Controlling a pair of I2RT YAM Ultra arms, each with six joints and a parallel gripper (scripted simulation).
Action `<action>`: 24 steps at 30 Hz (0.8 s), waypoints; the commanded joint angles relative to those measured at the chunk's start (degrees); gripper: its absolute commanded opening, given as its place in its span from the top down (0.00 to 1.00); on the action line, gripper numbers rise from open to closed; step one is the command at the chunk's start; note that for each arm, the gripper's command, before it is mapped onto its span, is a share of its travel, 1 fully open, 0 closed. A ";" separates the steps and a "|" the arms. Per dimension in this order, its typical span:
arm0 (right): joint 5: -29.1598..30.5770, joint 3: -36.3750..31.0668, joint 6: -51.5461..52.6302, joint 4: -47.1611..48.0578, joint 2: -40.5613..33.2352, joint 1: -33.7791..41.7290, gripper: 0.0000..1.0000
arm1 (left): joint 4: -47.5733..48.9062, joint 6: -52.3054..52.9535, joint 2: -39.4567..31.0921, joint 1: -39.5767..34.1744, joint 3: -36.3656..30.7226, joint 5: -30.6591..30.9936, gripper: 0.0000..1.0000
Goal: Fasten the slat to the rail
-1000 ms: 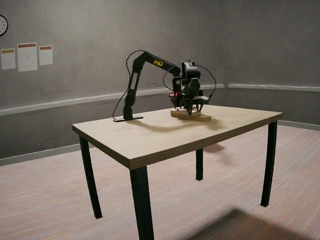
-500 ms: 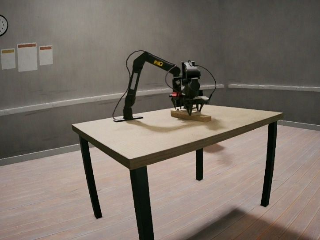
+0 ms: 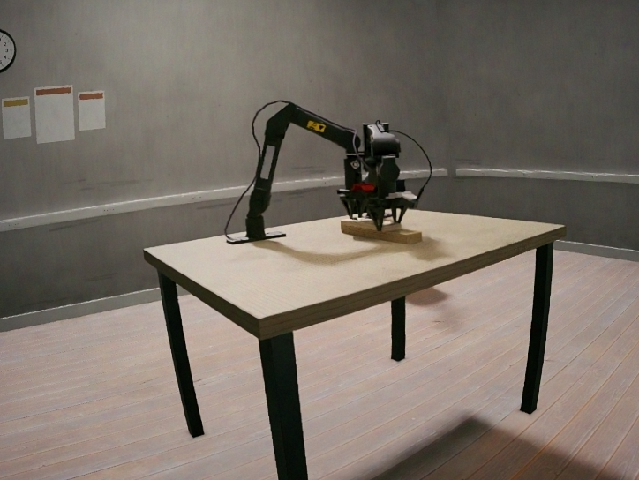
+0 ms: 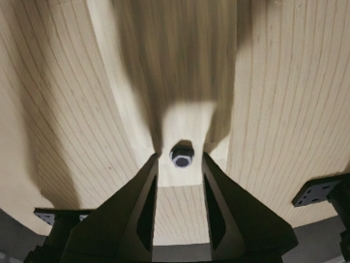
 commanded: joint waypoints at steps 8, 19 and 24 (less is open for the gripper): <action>0.88 0.55 -32.56 -0.51 -0.70 0.29 0.66 | 0.02 0.01 -0.55 0.01 0.26 -0.01 0.28; 1.04 0.62 -59.85 -0.65 -0.81 0.33 0.66 | 0.02 0.01 -0.55 0.01 0.26 -0.01 0.28; 1.13 0.64 -72.88 -0.72 -0.87 0.35 0.66 | 0.02 0.01 -0.55 0.01 0.26 -0.01 0.28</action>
